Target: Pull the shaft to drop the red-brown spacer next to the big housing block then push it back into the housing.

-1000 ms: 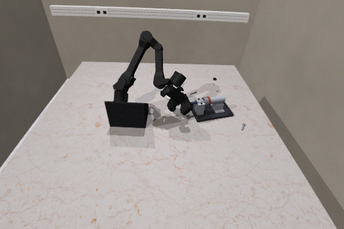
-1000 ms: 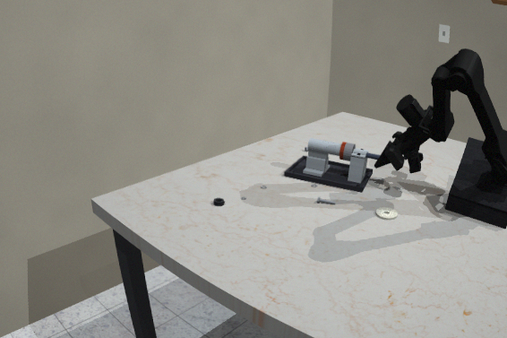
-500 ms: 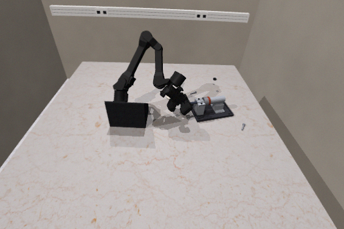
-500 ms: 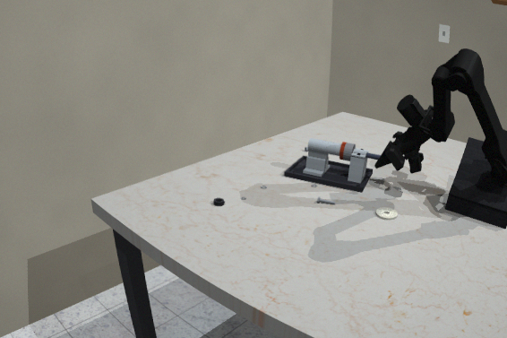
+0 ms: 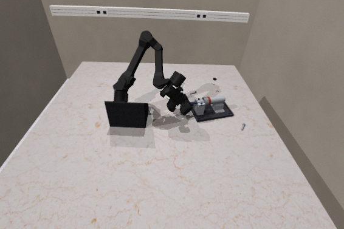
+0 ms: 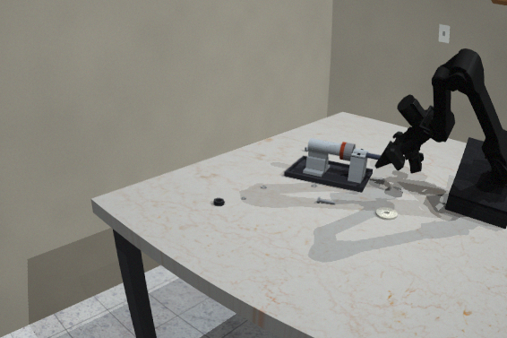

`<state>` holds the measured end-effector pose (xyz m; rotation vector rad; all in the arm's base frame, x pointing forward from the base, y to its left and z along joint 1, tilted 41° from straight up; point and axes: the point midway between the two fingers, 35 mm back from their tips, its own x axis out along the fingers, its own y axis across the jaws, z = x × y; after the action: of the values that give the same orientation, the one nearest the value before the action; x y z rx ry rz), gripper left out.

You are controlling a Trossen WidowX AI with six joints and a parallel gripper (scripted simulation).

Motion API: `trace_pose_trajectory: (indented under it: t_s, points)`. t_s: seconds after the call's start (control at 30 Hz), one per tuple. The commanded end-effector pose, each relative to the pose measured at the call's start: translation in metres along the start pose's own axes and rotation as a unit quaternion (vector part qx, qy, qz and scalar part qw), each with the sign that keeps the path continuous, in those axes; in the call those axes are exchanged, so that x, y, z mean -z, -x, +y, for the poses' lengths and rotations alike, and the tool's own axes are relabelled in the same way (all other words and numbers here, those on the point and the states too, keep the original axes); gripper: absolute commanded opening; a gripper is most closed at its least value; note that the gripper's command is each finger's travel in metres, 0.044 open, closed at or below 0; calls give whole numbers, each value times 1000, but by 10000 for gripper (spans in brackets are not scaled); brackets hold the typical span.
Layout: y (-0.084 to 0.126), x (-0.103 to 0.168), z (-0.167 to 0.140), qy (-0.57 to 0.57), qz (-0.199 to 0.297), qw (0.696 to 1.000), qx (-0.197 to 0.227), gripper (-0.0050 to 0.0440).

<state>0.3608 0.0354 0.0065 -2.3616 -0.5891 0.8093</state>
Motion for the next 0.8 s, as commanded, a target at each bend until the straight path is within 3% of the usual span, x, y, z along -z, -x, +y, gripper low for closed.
trace_pose_trajectory:
  t_s: [0.0, 0.77]
  points:
    - [2, 6, -2, 8, 8, 1000, 2, -50]
    - [5, 5, -3, 11, 9, 1000, 4, -50]
